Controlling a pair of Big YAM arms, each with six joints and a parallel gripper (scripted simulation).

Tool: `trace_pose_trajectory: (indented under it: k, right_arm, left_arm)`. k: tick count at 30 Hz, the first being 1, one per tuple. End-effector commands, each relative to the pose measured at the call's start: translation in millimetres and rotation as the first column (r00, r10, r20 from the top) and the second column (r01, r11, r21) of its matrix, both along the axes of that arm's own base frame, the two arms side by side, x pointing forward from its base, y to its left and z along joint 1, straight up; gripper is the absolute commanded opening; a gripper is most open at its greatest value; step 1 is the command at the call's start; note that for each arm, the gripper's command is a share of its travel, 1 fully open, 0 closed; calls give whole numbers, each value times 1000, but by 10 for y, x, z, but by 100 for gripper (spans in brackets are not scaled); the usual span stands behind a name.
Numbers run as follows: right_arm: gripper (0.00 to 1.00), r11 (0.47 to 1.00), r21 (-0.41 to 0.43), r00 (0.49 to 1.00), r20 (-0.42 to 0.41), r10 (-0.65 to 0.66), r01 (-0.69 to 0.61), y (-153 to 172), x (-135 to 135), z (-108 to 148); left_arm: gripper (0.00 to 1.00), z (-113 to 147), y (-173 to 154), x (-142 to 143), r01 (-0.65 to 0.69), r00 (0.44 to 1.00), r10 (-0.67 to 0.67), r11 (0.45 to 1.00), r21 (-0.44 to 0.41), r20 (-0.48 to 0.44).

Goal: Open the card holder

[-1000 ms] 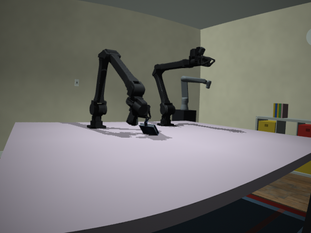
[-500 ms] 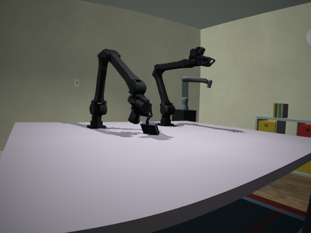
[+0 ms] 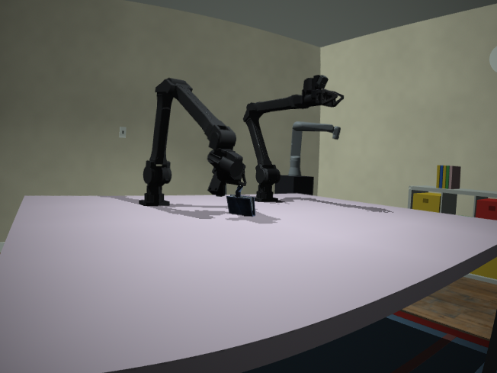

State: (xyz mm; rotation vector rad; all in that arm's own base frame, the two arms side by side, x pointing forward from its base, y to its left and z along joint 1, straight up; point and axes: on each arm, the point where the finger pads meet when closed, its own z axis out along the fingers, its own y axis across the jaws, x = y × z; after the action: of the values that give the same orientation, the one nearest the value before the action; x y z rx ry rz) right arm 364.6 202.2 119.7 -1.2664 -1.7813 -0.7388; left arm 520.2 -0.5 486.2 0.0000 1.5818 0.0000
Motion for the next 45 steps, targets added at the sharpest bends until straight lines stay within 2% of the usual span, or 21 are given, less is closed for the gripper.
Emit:
trace_pose_trajectory:
  k: [1,13,16,17,29,30,34,38,45]
  right_arm:
    - [21,1000,2,1000,17,-11,11,56,-7,103]
    - [21,1000,4,1000,20,-10,10,194,-45,136]
    - [21,1000,7,1000,30,-3,3,191,-47,135]
    - [21,1000,10,999,53,5,-6,230,3,210]
    - [21,1000,10,999,53,-1,0,197,4,192]
    - [21,1000,7,1000,24,5,-5,140,7,81]
    - [21,1000,5,1000,16,4,-4,125,35,27]
    - [21,1000,8,999,34,2,-2,102,140,54]
    - [21,1000,8,1000,30,3,-3,43,150,25]
  left_arm:
    - [36,281,0,-23,0,999,0,1000,0,51]
    - [36,281,0,-23,0,999,0,1000,0,51]
    - [36,281,0,-23,0,999,0,1000,0,51]
    - [36,281,0,-23,0,999,0,1000,0,51]
    - [36,281,0,-23,0,999,0,1000,0,51]
    - [36,281,0,-23,0,999,0,1000,0,51]
    - [36,281,0,-23,0,999,0,1000,0,51]
    - [36,281,0,-23,0,999,0,1000,0,51]
    - [36,281,0,-23,0,999,0,1000,0,51]
